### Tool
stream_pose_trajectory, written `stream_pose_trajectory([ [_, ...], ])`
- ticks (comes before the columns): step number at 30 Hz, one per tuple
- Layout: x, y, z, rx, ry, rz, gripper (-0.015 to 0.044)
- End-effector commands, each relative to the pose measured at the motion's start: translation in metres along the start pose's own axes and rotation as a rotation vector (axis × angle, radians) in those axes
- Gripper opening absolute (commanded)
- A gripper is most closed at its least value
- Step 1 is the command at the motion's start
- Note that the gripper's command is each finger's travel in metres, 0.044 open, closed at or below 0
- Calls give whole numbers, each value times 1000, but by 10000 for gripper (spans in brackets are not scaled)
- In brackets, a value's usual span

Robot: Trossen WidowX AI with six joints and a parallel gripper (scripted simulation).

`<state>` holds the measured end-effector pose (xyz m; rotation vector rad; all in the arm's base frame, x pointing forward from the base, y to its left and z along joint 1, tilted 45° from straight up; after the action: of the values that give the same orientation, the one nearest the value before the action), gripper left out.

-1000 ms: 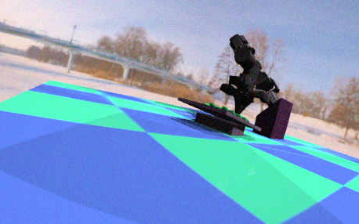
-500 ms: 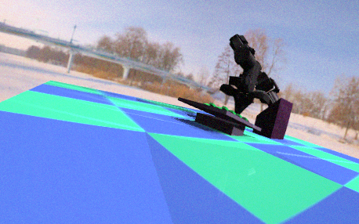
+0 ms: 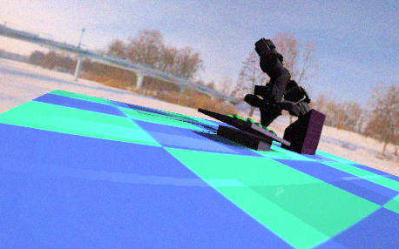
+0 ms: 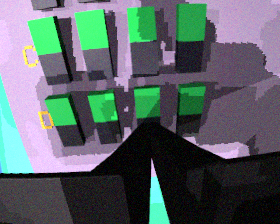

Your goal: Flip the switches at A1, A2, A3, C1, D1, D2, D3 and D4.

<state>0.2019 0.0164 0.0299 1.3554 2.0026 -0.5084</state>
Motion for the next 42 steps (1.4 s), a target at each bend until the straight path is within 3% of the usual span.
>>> stream_pose_trajectory([
  [1,0,-1,1,2,-3,-5,0],
  [10,0,4,-64,28,2,-5,0],
  [23,-25,21,-64,28,0,-5,0],
  [28,-25,22,-31,52,0,-4,0],
  [42,-26,21,-19,53,-1,-4,0],
])
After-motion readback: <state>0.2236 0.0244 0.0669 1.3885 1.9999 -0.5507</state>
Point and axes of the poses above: the point midway between the two fingers, 35 mm back from their tips, its own z axis out along the fingers, its own x axis across the jaws, y = z × x, the point moved 5 cm from there along -z, back along the fingers, and after that the axes turned 3 degrees about -z, right-handed, at the moved point
